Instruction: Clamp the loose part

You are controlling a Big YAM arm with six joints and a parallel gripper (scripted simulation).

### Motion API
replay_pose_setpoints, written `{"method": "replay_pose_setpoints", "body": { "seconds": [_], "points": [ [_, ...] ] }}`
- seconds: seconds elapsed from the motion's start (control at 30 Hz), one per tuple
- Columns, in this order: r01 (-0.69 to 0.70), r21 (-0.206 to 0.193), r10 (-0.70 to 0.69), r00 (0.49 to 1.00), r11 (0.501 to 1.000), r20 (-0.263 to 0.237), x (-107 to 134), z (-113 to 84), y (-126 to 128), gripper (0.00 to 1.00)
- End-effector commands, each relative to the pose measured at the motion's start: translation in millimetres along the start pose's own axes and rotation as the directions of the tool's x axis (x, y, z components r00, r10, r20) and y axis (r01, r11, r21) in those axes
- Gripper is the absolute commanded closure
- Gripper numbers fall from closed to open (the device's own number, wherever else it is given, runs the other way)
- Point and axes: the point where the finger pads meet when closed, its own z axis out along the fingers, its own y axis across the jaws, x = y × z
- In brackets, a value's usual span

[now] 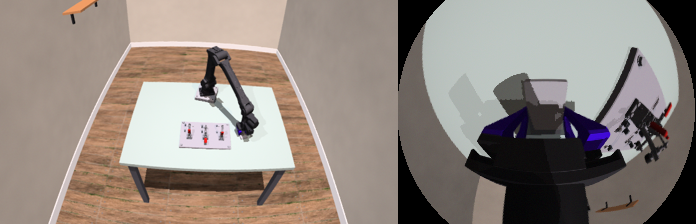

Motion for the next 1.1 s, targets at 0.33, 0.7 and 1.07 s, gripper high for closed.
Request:
{"method": "replay_pose_setpoints", "body": {
  "seconds": [0.33,0.7,1.07],
  "points": [
    [-0.007,-0.027,0.009,0.998,1.000,0.060,-22,-54.0,10,1.00],
    [-0.008,-0.027,0.009,0.998,1.000,0.063,-21,-91.9,9,1.00],
    [-0.008,-0.028,0.010,0.998,1.000,0.065,-19,-133.5,8,1.00]
  ]
}}
